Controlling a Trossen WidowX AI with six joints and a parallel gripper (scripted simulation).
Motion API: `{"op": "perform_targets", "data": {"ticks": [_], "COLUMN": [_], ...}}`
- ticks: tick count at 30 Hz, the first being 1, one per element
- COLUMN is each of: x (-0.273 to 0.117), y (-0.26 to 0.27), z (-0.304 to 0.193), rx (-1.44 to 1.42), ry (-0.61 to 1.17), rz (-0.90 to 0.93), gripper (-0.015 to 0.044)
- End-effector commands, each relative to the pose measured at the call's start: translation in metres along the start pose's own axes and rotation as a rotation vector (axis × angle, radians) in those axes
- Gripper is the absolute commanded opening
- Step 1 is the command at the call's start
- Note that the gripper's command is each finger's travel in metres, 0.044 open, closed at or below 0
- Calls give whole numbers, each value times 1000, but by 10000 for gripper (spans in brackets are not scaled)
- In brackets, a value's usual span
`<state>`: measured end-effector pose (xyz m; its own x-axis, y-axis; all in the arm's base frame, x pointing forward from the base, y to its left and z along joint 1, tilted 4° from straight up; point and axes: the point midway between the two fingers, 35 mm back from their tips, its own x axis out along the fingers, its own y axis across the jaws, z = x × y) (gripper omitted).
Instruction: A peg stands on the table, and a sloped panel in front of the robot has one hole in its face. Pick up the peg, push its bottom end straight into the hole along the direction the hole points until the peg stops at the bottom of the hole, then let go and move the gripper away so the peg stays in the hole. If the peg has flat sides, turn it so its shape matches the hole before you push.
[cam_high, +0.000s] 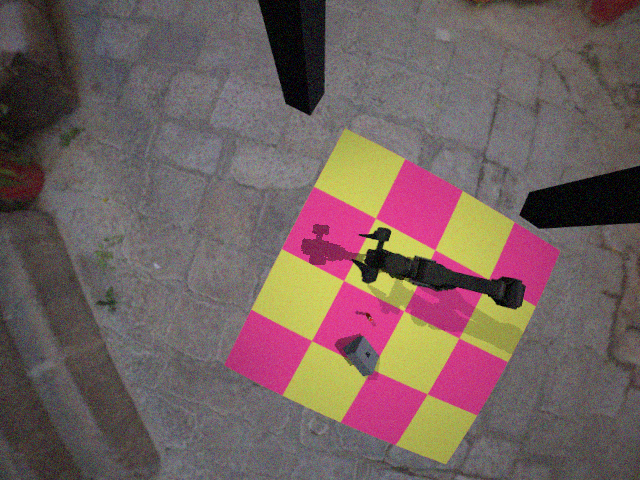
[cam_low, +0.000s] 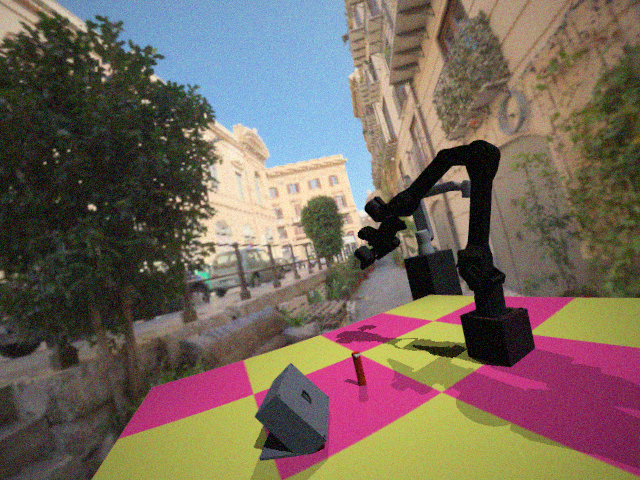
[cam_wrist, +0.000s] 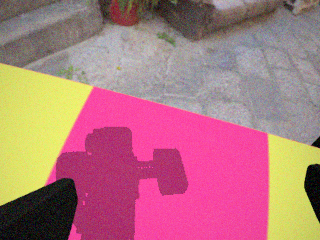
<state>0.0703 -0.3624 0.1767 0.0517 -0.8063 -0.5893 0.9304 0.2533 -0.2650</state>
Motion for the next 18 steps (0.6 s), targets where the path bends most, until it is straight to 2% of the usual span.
{"op": "perform_targets", "data": {"ticks": [1, 18], "x": [1, 5], "y": [18, 102], "z": [4, -13], "rx": [-47, -306], "ry": [9, 126], "rz": [49, 258], "gripper": [440, 440]}}
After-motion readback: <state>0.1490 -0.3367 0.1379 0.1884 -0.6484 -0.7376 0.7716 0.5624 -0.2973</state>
